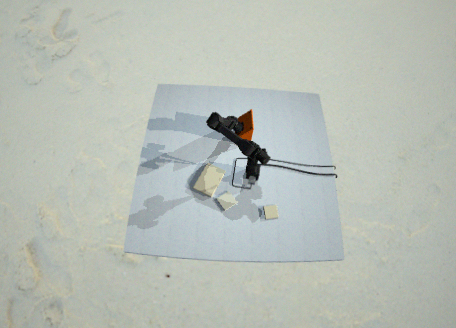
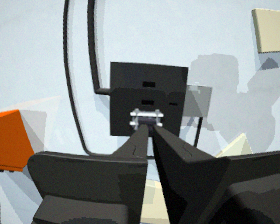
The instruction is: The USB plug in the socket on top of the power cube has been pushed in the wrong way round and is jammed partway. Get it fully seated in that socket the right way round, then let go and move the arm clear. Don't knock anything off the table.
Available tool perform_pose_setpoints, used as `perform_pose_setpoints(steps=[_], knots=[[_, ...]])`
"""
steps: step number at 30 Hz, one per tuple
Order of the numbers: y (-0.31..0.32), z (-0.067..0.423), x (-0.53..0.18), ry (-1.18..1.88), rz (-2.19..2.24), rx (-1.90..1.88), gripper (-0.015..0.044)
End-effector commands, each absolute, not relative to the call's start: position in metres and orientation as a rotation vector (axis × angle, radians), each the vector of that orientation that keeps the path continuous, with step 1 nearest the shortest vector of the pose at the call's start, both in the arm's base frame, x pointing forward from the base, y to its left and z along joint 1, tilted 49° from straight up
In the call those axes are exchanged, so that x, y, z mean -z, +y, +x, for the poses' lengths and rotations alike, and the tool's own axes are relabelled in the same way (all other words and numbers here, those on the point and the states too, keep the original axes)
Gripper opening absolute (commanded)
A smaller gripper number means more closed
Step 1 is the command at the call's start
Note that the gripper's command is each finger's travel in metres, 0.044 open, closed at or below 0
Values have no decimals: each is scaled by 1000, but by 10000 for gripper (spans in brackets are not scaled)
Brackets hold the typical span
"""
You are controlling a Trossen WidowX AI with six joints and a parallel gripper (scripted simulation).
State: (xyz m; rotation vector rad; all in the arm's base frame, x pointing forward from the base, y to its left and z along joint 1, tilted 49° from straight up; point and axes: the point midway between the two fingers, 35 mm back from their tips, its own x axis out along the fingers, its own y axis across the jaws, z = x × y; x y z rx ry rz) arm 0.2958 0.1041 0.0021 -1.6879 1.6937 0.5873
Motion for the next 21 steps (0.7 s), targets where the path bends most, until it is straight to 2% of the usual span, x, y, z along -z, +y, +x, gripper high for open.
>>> perform_pose_setpoints(steps=[1, 21], knots=[[104, 297, -2, 1690, -1693, -588, 0], [102, 297, -1, 1690, -1693, -588, 0]])
